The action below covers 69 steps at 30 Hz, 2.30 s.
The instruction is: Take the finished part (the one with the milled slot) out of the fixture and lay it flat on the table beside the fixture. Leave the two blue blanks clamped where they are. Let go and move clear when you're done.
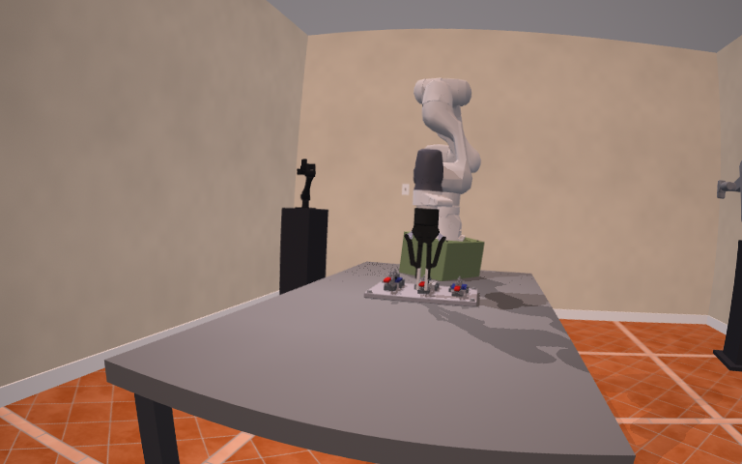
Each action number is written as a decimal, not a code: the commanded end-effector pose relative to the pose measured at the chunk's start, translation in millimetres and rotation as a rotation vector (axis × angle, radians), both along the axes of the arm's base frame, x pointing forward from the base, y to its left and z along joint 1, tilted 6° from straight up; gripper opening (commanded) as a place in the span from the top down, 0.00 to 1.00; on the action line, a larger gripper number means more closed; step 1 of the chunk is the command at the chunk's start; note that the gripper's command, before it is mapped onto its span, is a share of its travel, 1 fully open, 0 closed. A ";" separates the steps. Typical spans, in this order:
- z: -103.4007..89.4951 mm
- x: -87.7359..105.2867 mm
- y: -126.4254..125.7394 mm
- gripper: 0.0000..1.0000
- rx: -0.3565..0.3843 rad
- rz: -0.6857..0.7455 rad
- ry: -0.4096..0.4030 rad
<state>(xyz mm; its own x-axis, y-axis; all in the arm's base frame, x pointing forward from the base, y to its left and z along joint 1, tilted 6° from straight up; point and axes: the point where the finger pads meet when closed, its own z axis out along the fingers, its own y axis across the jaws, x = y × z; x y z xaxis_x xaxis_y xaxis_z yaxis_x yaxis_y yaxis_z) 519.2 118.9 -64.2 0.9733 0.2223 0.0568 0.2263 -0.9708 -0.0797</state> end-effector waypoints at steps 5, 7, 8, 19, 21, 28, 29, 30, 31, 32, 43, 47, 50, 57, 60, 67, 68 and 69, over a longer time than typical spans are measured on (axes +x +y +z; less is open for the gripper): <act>4.7 -0.1 -0.6 1.00 0.001 -0.003 -0.003; 5.6 -0.5 -0.7 1.00 0.001 -0.003 -0.003; 6.1 -0.7 -0.8 1.00 0.001 -0.003 -0.003; 11.5 -4.1 -2.0 1.00 0.001 -0.003 -0.003; 12.1 -4.5 -2.2 1.00 0.001 -0.003 -0.003; 16.3 -8.2 -3.4 1.00 0.001 -0.003 -0.003; 16.9 -8.8 -3.6 1.00 0.001 -0.003 -0.003; 17.5 -9.4 -3.8 1.00 0.001 -0.003 -0.003; 18.1 -10.1 -4.0 1.00 0.001 -0.003 -0.003; 18.7 -10.8 -4.2 1.00 0.001 -0.003 -0.003; 23.5 -17.4 -6.1 1.00 0.001 -0.003 -0.003; 25.3 -20.5 -7.0 1.00 0.001 -0.003 -0.003; 26.3 -22.9 -7.6 1.00 0.001 -0.003 -0.003; 27.8 -26.8 -8.6 1.00 0.001 -0.003 -0.003; 28.3 -29.1 -9.2 1.00 0.001 -0.003 -0.003; 29.3 -34.1 -10.4 1.00 0.001 -0.003 -0.003; 29.4 -34.7 -10.6 1.00 0.001 -0.003 -0.003; 29.4 -35.4 -10.7 1.00 0.001 -0.003 -0.003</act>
<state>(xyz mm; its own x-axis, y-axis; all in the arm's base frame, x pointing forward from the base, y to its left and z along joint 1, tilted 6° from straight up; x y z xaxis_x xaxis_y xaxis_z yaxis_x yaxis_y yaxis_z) 490.1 109.8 -34.6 0.9736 0.2177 0.0691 0.2229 -0.9717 -0.0787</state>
